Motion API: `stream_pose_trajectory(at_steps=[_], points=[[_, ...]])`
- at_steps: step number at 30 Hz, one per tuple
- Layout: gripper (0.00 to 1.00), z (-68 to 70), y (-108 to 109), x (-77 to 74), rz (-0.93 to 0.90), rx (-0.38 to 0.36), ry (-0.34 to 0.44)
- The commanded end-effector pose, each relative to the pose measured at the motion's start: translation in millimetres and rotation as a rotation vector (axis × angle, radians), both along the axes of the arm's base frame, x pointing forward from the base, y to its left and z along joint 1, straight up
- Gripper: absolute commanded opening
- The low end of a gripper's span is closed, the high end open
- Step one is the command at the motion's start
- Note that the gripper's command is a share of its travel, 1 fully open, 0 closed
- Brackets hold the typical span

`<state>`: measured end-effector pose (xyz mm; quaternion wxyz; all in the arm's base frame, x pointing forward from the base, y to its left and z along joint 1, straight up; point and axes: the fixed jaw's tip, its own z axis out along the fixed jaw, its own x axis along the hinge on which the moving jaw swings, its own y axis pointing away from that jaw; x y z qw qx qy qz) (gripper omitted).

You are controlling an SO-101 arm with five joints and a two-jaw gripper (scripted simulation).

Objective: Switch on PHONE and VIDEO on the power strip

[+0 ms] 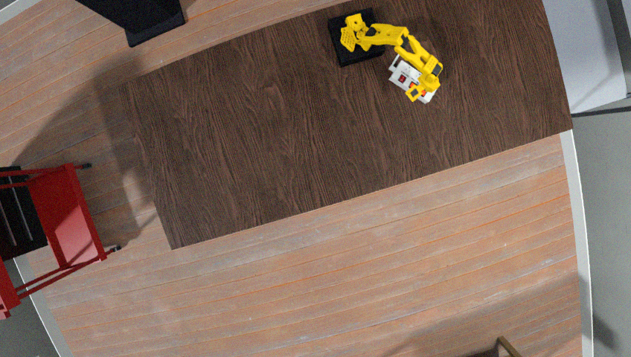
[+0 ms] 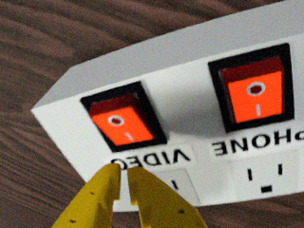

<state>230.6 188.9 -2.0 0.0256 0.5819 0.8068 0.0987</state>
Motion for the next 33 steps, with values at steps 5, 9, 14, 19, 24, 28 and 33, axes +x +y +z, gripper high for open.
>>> stream_pose_trajectory(at_steps=[5,9,14,19,24,28,33], points=[[0.00,0.6,1.1,-2.2,0.013,-0.016,0.019],[0.00,0.6,1.1,-2.2,0.013,-0.016,0.019],[0.00,0.6,1.1,-2.2,0.013,-0.016,0.019],[0.00,0.6,1.1,-2.2,0.013,-0.016,0.019],[0.00,0.6,1.1,-2.2,0.013,-0.016,0.019],[0.00,0.8,0.2,-1.6,0.009,-0.017,0.019],[0.00,2.4,-8.5,2.7,-0.022,-0.019,0.023]])
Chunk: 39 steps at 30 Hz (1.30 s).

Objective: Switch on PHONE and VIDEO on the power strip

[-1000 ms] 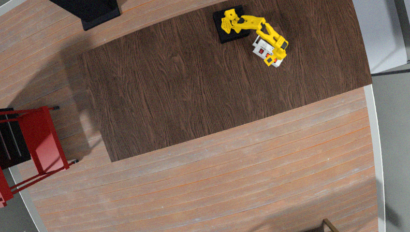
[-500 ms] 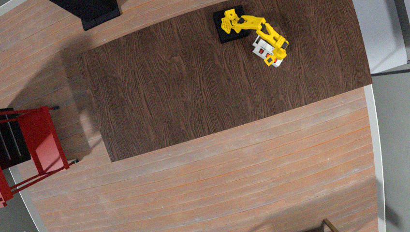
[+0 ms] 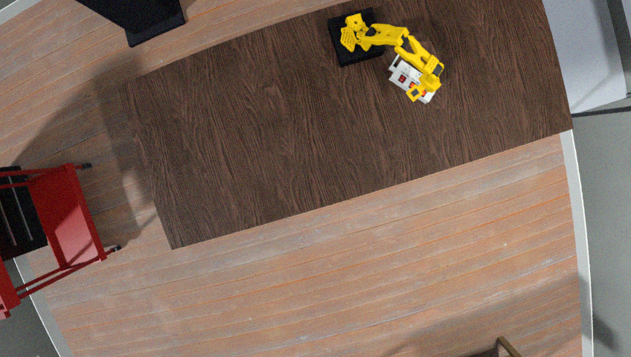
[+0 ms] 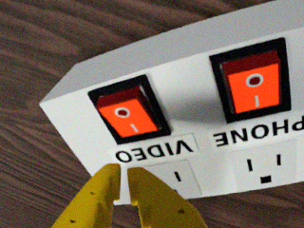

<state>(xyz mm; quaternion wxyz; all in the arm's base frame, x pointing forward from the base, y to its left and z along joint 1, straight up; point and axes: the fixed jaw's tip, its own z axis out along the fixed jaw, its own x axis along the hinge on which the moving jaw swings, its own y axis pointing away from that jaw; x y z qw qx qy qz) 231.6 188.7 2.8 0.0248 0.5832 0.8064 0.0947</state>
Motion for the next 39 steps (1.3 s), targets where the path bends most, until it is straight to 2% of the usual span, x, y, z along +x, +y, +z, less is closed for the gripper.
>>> stream_pose_trajectory(at_steps=[1,6,8,9,15,20,23,25,27,33,39], points=[[0.00,-1.7,-11,3.3,-0.032,-0.015,0.018],[0.00,2.8,-37,13.3,-0.122,-0.021,0.029],[0.00,2.8,-37,13.3,-0.122,-0.021,0.029],[0.00,4.0,-43,15.6,-0.146,-0.023,0.031],[0.00,12.4,-96,25.7,-0.332,-0.032,0.055],[0.00,20.0,-150,23.8,-0.525,-0.038,0.082],[0.00,24.3,-182,16.3,-0.649,-0.039,0.101],[0.00,24.3,-182,16.3,-0.649,-0.039,0.101],[0.00,26.8,-202,8.9,-0.732,-0.038,0.113],[0.00,32.4,-252,-21.0,-0.965,-0.032,0.151],[0.00,35.3,-282,-51.8,-1.150,-0.021,0.182]])
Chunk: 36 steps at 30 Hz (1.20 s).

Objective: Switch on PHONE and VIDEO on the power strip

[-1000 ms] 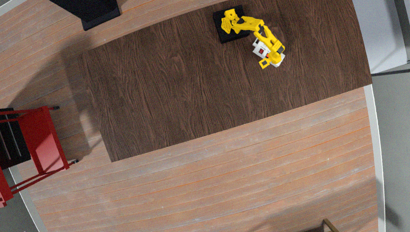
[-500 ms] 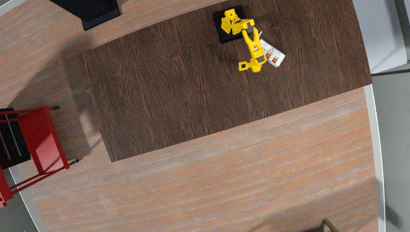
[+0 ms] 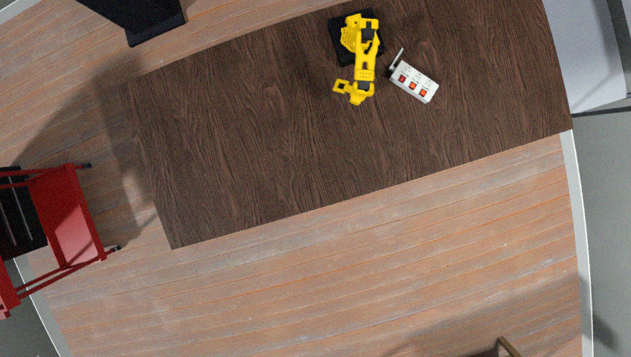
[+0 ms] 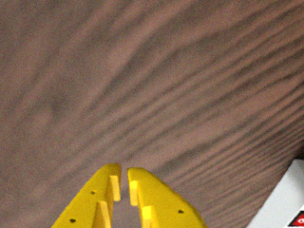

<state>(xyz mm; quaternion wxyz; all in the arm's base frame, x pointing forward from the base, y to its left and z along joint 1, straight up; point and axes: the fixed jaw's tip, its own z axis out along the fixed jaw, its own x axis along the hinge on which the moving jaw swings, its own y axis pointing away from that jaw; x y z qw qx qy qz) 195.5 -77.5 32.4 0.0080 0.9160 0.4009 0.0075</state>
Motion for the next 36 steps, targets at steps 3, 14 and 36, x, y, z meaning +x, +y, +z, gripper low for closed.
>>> stream_pose_trajectory(at_steps=[3,14,36], points=[[0.00,5.9,-19,-20.1,-0.113,0.001,0.002],[0.00,6.9,-34,-45.0,-0.247,0.010,0.017],[0.00,6.9,-35,-45.7,-0.251,0.010,0.018]])
